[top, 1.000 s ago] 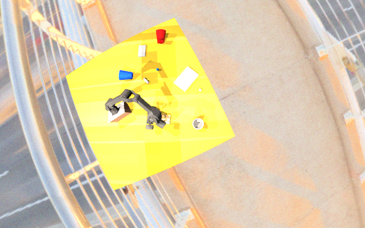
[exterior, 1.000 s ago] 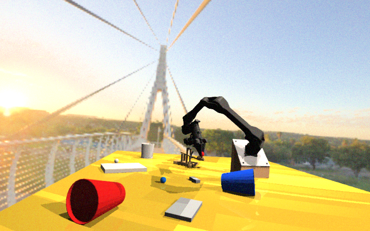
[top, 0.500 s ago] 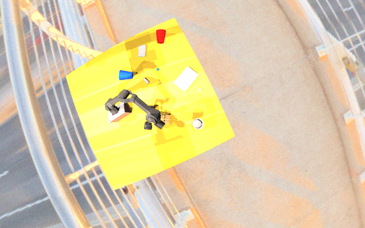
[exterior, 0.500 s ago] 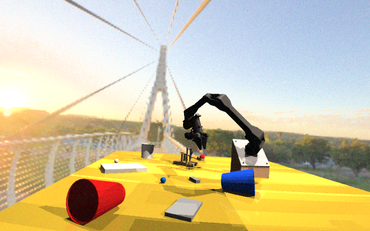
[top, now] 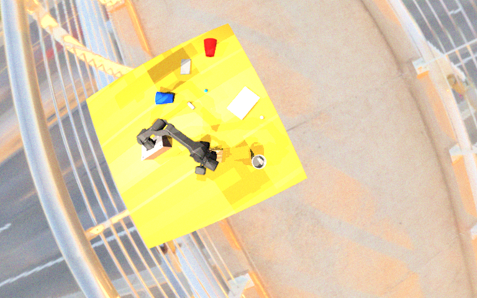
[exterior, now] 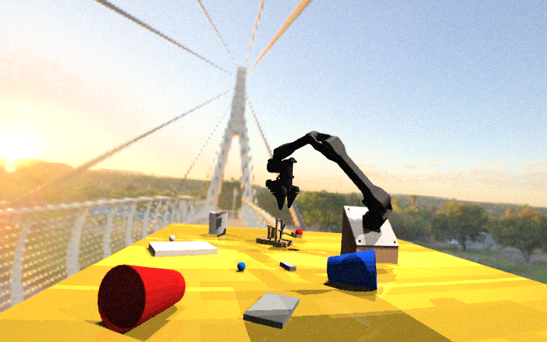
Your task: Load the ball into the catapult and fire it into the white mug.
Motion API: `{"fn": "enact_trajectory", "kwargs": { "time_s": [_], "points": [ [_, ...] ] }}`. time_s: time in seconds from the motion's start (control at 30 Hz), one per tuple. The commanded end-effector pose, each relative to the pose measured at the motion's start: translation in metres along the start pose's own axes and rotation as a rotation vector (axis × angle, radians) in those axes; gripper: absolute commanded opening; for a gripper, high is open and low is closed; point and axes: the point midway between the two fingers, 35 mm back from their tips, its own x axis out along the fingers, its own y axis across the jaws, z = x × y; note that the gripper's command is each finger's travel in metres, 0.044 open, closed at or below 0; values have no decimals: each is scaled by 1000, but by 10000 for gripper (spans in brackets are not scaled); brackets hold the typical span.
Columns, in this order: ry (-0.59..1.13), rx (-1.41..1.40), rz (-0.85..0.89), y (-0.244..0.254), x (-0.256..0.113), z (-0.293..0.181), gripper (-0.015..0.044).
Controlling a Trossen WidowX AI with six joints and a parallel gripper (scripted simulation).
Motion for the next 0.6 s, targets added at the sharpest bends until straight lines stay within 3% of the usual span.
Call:
{"fn": "enact_trajectory", "kwargs": {
  "time_s": [0.0,0.57],
  "points": [
    [-123,-3,-4,-4,-8,30,440],
    [-678,-89,54,-5,-69,163,440]
  ]
}}
